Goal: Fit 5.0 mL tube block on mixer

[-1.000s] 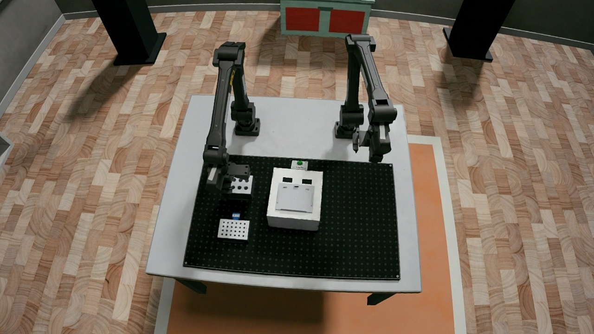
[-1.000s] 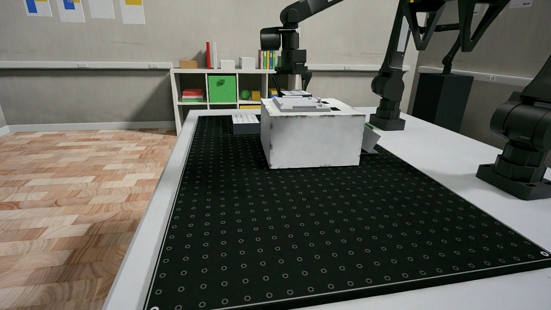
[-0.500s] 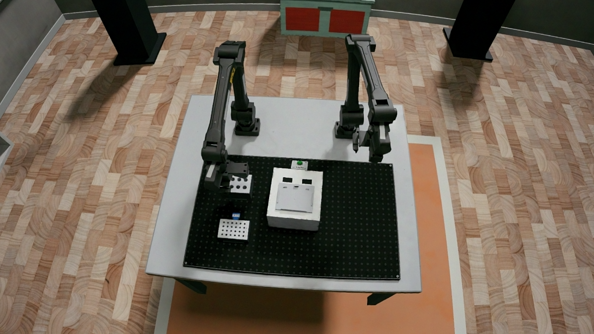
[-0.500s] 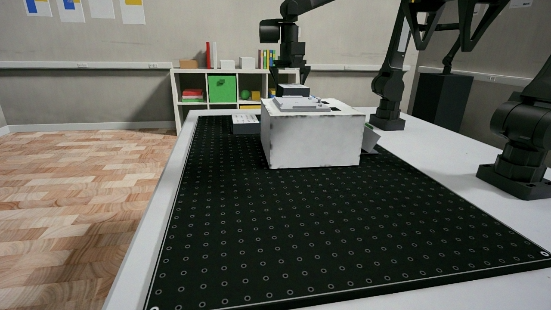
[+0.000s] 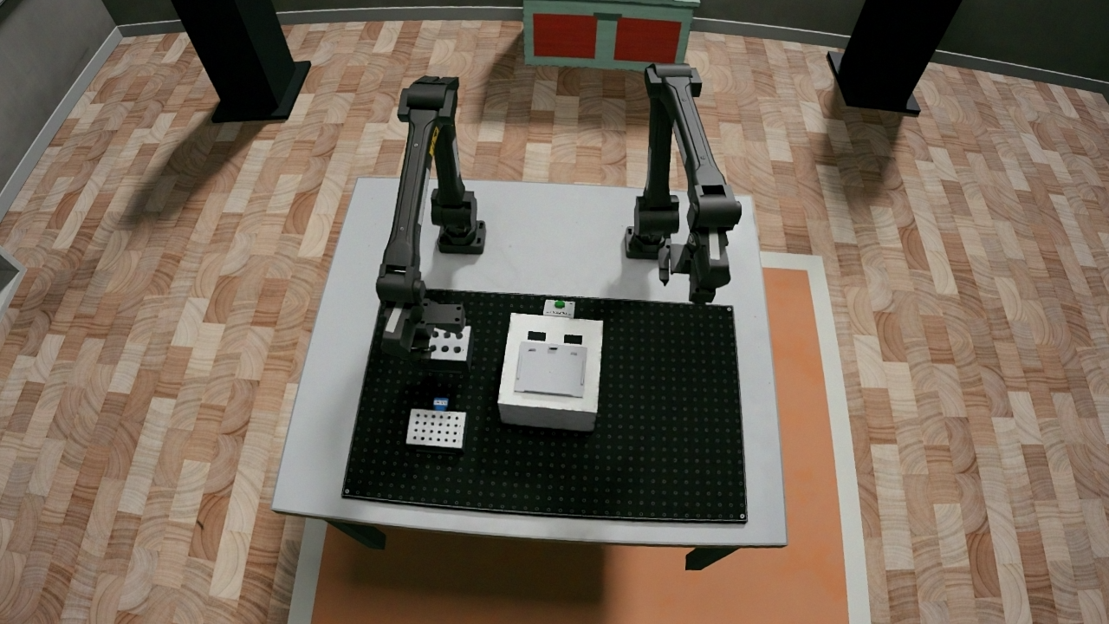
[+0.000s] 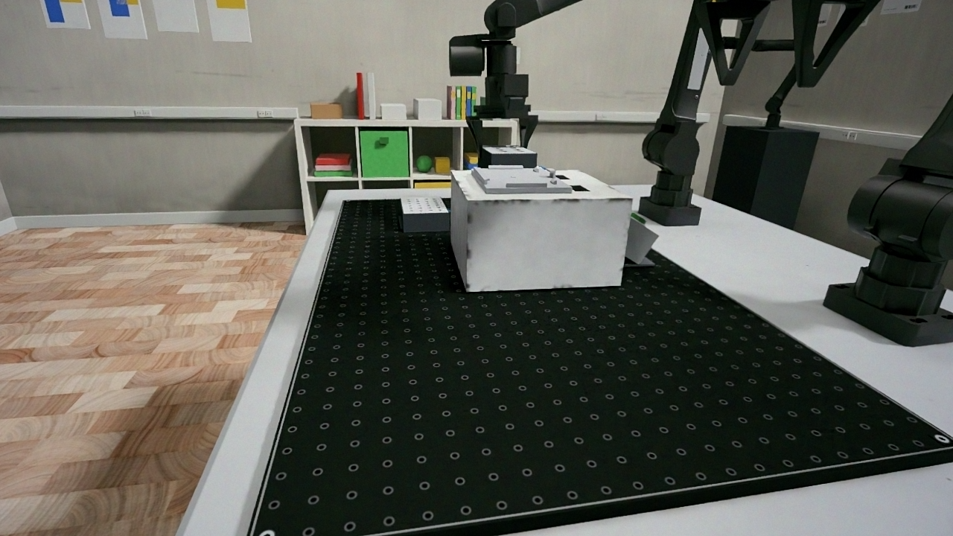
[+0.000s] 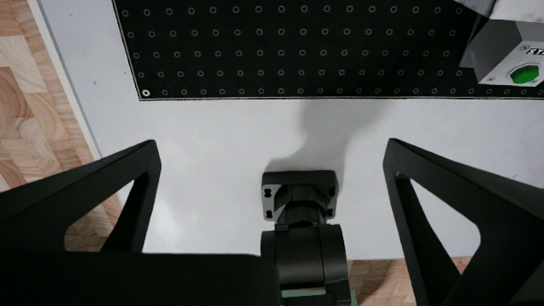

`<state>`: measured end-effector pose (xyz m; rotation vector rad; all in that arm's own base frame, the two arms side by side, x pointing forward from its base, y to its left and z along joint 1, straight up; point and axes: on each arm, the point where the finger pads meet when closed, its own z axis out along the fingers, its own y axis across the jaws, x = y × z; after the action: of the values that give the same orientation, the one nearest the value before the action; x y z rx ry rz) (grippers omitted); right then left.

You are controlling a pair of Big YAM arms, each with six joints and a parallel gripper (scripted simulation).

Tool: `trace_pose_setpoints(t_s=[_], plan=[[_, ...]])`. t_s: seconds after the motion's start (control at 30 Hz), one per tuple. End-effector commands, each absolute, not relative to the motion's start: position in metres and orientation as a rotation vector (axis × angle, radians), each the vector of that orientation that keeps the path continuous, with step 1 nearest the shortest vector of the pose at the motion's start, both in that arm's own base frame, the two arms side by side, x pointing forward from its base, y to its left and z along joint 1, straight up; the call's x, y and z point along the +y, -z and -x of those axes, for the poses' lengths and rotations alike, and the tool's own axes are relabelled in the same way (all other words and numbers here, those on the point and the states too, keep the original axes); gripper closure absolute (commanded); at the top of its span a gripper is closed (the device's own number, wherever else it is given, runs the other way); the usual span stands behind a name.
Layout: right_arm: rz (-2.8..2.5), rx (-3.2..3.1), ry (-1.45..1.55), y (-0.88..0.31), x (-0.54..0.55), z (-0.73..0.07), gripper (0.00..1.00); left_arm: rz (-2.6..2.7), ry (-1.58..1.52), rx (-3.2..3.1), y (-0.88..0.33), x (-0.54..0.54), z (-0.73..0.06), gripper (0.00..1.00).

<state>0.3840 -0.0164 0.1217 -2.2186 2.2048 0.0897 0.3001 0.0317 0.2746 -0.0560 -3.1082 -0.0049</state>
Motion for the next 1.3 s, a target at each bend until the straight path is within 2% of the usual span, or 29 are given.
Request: trace_pose_setpoints(t_s=[0.0, 1.27], plan=[[2.184, 2.161, -0.019, -0.158, -0.007, -0.396, 1.0, 0.067, 0.013, -3.138, -0.281, 0.03, -0.305, 0.0], [2.155, 2.138, 0.038, -0.226, 0.03, -0.421, 1.0, 0.066, 0.018, -3.174, -0.293, 0.03, -0.313, 0.0]])
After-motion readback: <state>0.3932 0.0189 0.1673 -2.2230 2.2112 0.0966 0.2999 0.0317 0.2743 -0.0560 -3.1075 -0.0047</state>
